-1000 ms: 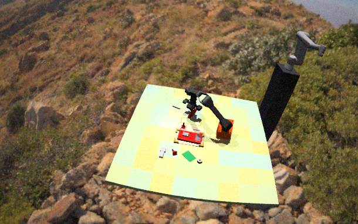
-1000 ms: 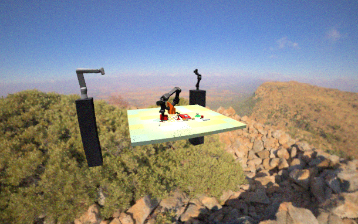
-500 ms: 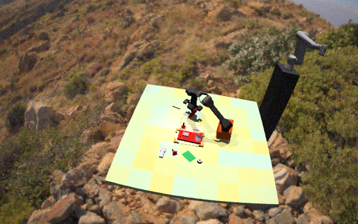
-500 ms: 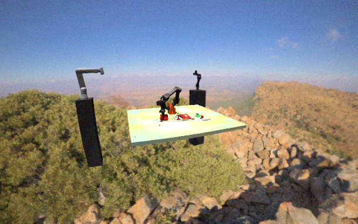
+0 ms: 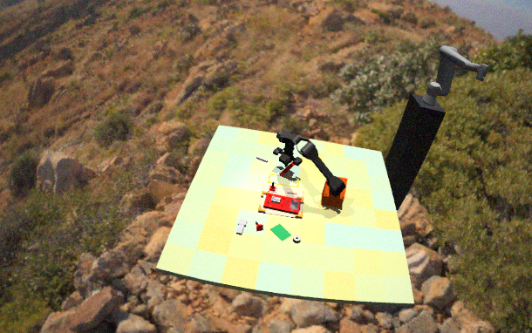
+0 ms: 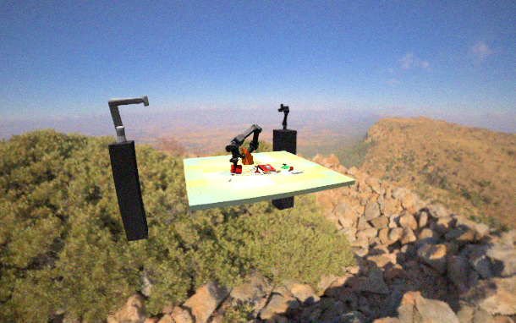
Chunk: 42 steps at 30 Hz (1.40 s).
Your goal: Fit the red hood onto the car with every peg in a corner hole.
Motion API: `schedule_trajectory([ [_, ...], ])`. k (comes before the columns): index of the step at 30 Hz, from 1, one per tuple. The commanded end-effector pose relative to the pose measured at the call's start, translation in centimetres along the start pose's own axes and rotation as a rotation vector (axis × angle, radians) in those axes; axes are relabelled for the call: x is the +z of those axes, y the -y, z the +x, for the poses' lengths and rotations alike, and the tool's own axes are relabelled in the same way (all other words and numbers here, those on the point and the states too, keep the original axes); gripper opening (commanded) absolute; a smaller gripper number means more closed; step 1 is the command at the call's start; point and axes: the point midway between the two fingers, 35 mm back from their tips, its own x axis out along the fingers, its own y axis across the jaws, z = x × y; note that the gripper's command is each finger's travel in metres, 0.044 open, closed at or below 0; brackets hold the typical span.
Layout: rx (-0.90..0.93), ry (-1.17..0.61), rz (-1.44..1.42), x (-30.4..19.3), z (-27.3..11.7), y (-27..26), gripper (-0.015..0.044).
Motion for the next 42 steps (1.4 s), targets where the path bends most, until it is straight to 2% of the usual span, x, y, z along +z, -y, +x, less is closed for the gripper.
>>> schedule_trajectory([
  [1, -0.008, -0.005, -0.009, 0.1, -0.4, -0.1, 0.0],
  [6, -0.009, -0.007, -0.009, 0.0, -2.0, 0.0, 0.0],
  [13, -0.009, -0.008, -0.009, 0.0, -7.9, -0.2, 0.0],
  [30, -0.013, -0.002, 0.002, -0.2, -7.5, -0.1, 0.0],
  [42, -0.008, -0.006, -0.006, 0.1, -3.5, -3.7, 0.0315],
])
